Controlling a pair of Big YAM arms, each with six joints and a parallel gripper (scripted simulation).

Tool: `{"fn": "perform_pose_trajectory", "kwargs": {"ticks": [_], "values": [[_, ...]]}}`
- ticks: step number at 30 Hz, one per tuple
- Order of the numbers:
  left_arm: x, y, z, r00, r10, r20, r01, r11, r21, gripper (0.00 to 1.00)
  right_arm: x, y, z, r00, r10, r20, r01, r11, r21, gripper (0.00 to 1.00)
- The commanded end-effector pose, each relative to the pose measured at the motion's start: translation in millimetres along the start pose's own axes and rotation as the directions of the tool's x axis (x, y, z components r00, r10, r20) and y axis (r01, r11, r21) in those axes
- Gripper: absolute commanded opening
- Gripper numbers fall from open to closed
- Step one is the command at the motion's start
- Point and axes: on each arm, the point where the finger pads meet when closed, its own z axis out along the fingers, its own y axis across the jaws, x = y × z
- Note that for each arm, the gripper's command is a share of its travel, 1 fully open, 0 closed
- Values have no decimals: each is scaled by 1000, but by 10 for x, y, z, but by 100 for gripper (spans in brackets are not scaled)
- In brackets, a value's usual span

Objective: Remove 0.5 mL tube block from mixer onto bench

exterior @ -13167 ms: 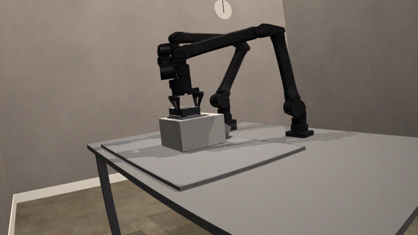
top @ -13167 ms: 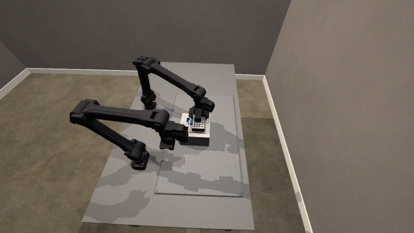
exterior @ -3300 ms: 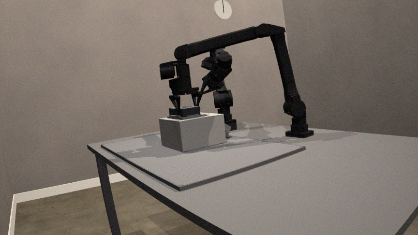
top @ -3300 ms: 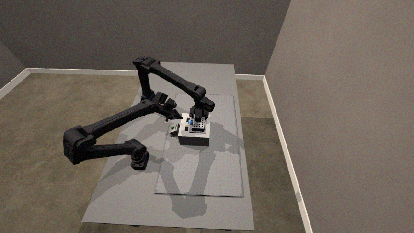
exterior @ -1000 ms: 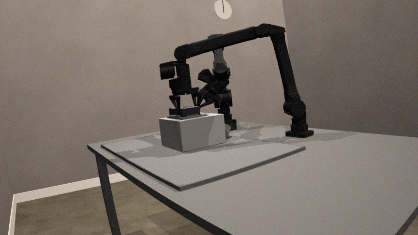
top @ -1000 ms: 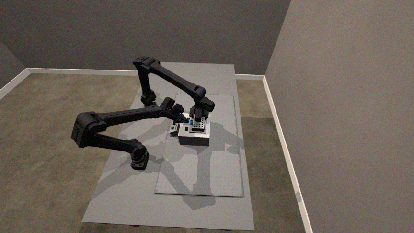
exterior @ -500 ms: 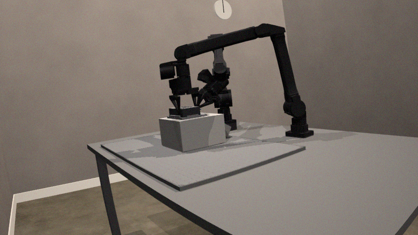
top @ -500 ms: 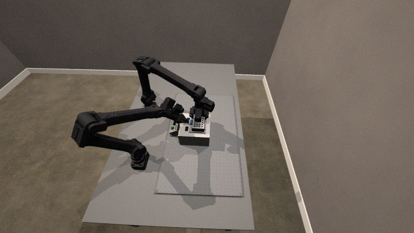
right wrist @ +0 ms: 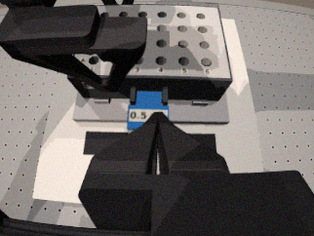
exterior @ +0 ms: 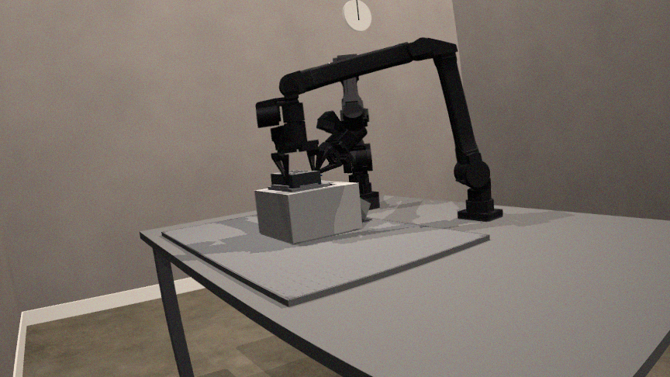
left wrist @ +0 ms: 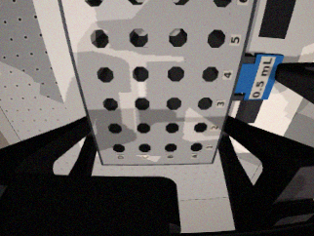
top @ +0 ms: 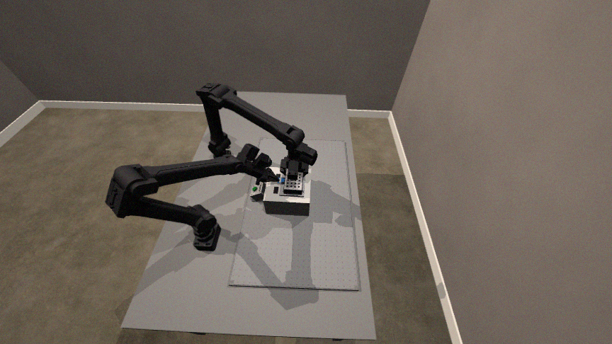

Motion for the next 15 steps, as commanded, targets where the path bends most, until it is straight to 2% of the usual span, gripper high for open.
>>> {"fn": "perform_pose_trajectory", "kwargs": {"ticks": [1,15], "values": [[-27,168,-196,1000,-5,21,6,999,-41,0,66,19,-12,999,-31,-13,31,1000,-7,0],[-27,168,-196,1000,-5,21,6,999,-41,0,106,18,4,999,-34,-19,34,999,-9,0]]}}
